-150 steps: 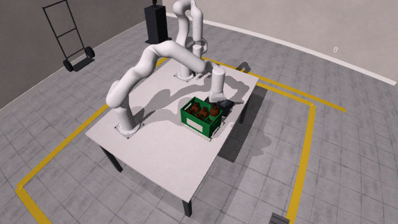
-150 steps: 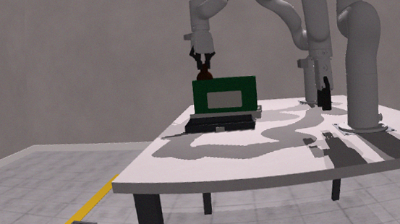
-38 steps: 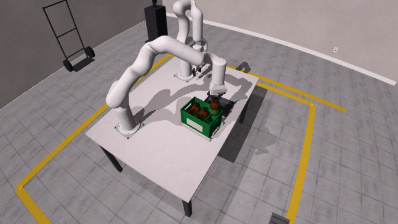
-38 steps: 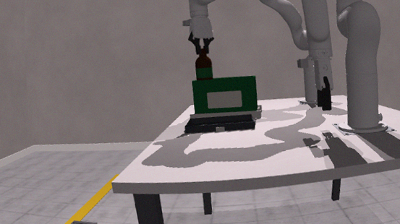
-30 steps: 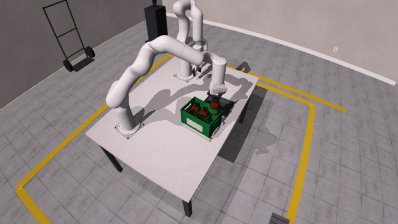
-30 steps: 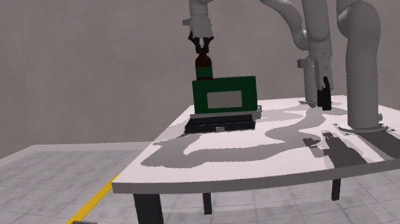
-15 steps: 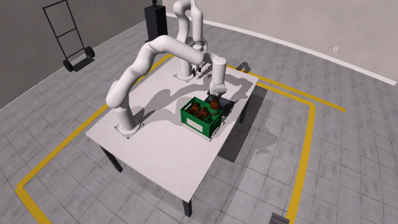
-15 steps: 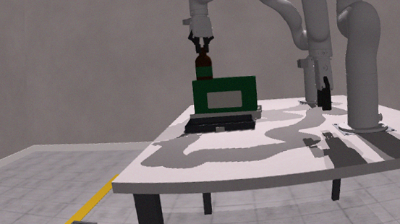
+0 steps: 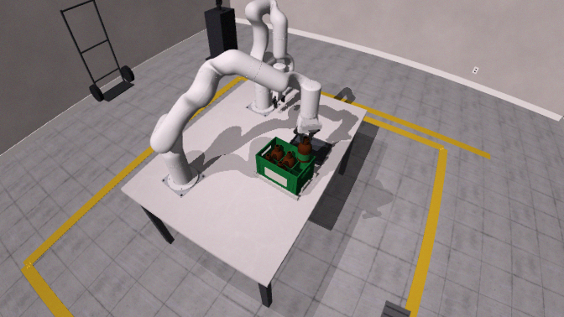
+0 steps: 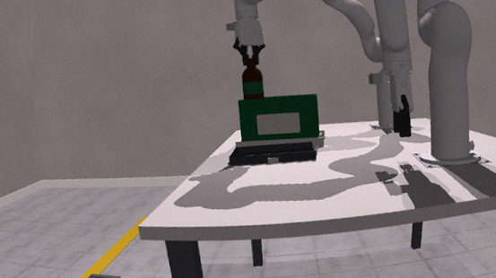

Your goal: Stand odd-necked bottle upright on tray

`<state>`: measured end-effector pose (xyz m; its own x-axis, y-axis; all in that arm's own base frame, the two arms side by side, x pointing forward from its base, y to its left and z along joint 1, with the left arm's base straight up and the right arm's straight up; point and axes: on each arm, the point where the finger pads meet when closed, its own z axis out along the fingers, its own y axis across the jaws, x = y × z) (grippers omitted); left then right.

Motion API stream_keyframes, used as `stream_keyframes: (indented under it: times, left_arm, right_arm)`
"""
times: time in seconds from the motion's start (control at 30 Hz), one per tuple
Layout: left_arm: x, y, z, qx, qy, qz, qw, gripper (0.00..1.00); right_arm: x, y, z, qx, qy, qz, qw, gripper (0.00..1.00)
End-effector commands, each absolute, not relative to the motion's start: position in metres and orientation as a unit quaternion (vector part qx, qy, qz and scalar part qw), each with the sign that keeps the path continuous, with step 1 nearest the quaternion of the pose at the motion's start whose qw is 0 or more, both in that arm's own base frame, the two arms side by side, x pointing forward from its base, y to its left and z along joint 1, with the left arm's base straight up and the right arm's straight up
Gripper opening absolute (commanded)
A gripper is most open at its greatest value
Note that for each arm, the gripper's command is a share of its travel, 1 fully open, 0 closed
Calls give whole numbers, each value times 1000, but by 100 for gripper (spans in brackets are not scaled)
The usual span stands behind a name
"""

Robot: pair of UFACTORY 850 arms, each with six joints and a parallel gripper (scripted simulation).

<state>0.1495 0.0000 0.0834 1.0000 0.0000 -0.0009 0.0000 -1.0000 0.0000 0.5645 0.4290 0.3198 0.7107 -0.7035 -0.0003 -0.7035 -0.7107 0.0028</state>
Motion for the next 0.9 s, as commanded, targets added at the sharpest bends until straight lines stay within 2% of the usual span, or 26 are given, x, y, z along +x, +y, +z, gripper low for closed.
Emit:
stream_keyframes:
  times: [0.0, 0.87]
  left_arm:
    - [150, 0, 84, 1000, 0, 0, 0, 100]
    - [150, 0, 84, 1000, 0, 0, 0, 100]
  right_arm:
    - [565, 429, 324, 925, -380, 0, 0, 0]
    - [565, 429, 338, 925, -380, 0, 0, 0]
